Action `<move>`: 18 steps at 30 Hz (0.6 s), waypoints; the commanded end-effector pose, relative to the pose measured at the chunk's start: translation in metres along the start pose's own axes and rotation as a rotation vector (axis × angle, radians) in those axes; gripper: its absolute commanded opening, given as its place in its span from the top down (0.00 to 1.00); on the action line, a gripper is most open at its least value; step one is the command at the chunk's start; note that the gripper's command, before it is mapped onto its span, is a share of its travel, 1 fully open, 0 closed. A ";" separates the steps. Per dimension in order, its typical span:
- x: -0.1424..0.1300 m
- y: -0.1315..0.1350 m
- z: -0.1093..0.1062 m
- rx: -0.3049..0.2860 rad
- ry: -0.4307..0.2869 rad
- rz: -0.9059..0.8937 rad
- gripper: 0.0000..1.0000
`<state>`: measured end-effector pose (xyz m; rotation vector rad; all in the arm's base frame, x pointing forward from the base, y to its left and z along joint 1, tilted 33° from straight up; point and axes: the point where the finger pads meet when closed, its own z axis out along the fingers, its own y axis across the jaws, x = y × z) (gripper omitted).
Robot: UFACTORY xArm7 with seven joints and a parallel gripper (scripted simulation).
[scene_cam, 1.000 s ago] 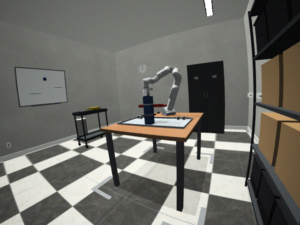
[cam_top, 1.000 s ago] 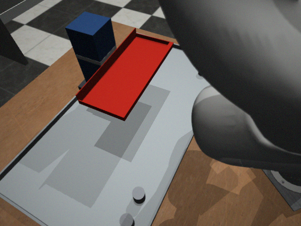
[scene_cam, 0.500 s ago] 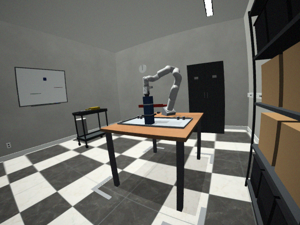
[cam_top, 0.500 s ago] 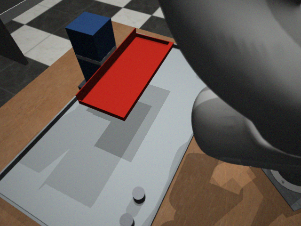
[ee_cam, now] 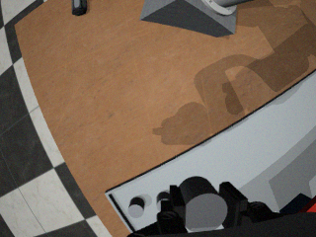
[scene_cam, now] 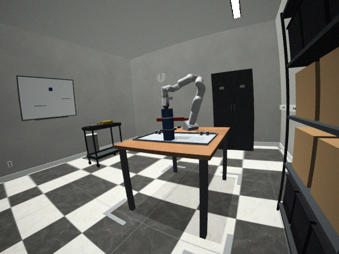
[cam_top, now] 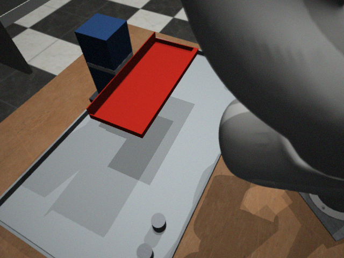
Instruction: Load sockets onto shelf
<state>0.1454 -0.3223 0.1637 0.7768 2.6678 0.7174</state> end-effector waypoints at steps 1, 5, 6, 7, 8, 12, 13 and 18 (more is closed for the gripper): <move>-0.001 0.000 -0.002 0.003 -0.003 0.000 1.00; -0.002 0.024 -0.006 0.001 -0.008 0.000 1.00; -0.002 0.024 -0.006 0.001 -0.008 0.000 1.00; -0.003 0.042 -0.008 -0.001 -0.010 -0.001 1.00; -0.002 0.063 -0.011 -0.003 -0.012 -0.001 1.00; 0.000 0.088 -0.012 -0.004 -0.014 -0.002 1.00; 0.003 0.113 -0.012 -0.005 -0.014 -0.003 1.00; 0.008 0.137 -0.011 -0.005 -0.012 -0.003 1.00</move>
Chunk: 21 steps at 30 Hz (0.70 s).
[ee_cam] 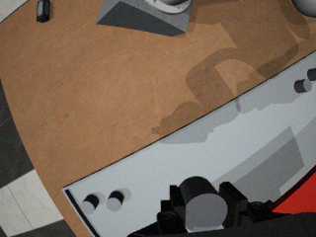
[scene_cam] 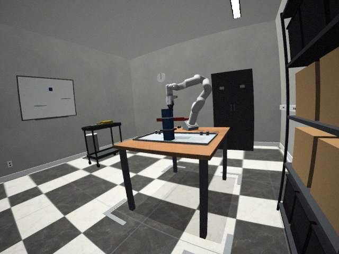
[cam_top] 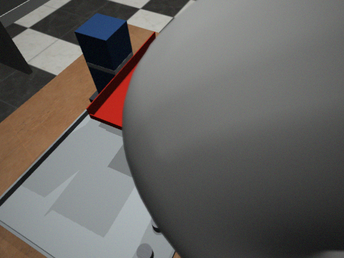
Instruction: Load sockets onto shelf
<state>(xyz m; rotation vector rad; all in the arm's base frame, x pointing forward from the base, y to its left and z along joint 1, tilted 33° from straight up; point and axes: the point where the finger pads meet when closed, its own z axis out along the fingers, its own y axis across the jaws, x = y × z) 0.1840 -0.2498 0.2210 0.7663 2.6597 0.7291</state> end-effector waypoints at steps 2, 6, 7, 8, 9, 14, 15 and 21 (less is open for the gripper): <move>0.012 0.058 -0.003 0.008 -0.007 0.003 1.00; 0.018 0.076 0.000 0.010 -0.004 0.003 1.00; 0.024 0.090 0.003 0.012 -0.002 0.004 1.00; 0.024 0.090 0.003 0.012 -0.002 0.004 1.00; 0.028 0.099 0.005 0.013 0.000 0.004 1.00; 0.032 0.107 0.008 0.015 0.002 0.005 1.00; 0.032 0.107 0.008 0.015 0.002 0.005 1.00; 0.032 0.107 0.008 0.015 0.002 0.005 1.00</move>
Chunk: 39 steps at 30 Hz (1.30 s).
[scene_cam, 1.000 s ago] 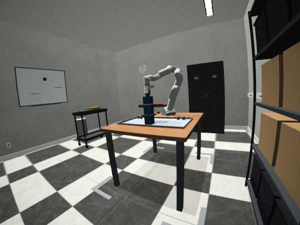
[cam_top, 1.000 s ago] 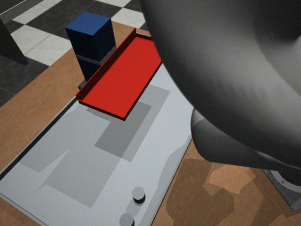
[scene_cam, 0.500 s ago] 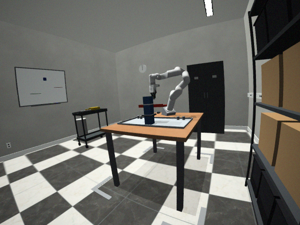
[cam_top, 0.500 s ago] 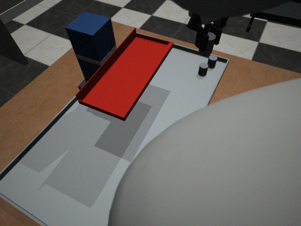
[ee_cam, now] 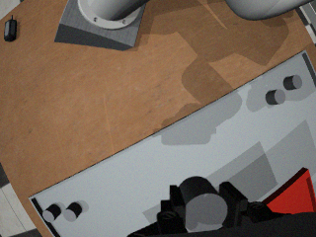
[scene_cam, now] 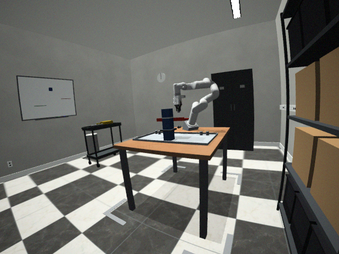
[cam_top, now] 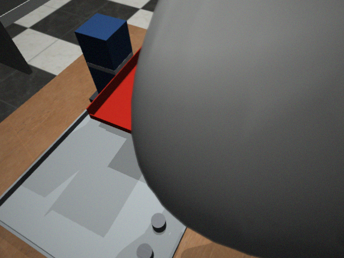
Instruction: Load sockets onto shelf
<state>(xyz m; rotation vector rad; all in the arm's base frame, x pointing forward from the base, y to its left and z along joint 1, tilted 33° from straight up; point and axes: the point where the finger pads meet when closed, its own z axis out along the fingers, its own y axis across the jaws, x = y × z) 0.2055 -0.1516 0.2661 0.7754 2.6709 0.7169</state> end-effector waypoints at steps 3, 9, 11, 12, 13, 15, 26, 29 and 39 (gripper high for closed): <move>-0.009 0.005 -0.003 0.007 -0.003 0.002 1.00; -0.072 0.037 -0.006 0.017 -0.005 0.006 1.00; -0.094 0.052 -0.004 0.011 -0.007 0.003 1.00; -0.094 0.052 -0.004 0.011 -0.007 0.003 1.00; -0.094 0.052 -0.004 0.011 -0.007 0.003 1.00; -0.110 0.064 -0.003 0.003 -0.009 0.001 1.00; -0.118 0.072 -0.001 -0.002 -0.010 -0.001 1.00; -0.118 0.072 -0.001 -0.002 -0.010 -0.001 1.00; -0.120 0.072 0.017 0.002 -0.006 0.001 1.00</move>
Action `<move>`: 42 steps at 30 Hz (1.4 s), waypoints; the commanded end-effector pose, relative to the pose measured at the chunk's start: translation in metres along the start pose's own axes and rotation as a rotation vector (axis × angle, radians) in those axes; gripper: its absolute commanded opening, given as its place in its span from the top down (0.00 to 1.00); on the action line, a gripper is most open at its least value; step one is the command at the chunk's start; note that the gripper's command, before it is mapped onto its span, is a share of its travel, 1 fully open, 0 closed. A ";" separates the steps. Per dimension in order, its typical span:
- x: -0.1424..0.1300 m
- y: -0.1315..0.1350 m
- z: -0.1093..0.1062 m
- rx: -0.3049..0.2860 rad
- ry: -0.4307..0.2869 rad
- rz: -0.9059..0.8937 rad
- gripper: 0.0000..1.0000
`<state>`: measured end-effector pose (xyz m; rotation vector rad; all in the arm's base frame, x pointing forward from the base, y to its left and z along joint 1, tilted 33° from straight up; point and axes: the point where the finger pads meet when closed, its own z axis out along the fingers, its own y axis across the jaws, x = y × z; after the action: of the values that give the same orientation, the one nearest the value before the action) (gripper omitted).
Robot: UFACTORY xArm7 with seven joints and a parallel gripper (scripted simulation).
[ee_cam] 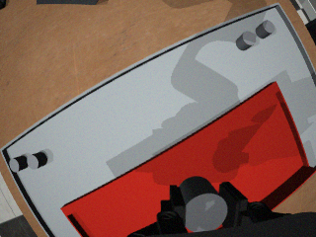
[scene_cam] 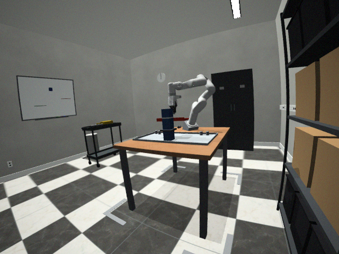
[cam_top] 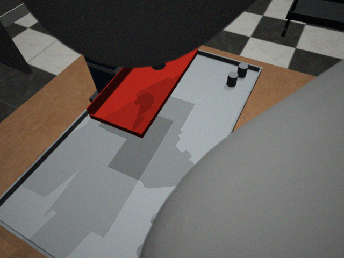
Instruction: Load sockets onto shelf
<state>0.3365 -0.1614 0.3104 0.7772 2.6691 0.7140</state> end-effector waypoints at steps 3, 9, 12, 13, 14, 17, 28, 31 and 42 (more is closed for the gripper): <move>-0.002 -0.001 0.016 0.001 -0.003 0.000 1.00; -0.002 -0.001 0.020 0.001 -0.003 0.000 1.00; -0.002 -0.001 0.020 0.001 -0.003 0.000 1.00; -0.002 -0.001 0.020 0.001 -0.003 0.000 1.00; -0.002 -0.001 0.020 0.001 -0.003 0.000 1.00; -0.002 -0.001 0.025 0.001 -0.003 0.000 1.00; -0.003 -0.001 0.036 0.001 -0.003 0.000 1.00; -0.003 -0.002 0.036 0.001 -0.003 0.000 1.00; -0.003 -0.002 0.039 0.001 -0.003 0.000 1.00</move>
<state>0.3529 -0.1480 0.2757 0.7774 2.6703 0.7143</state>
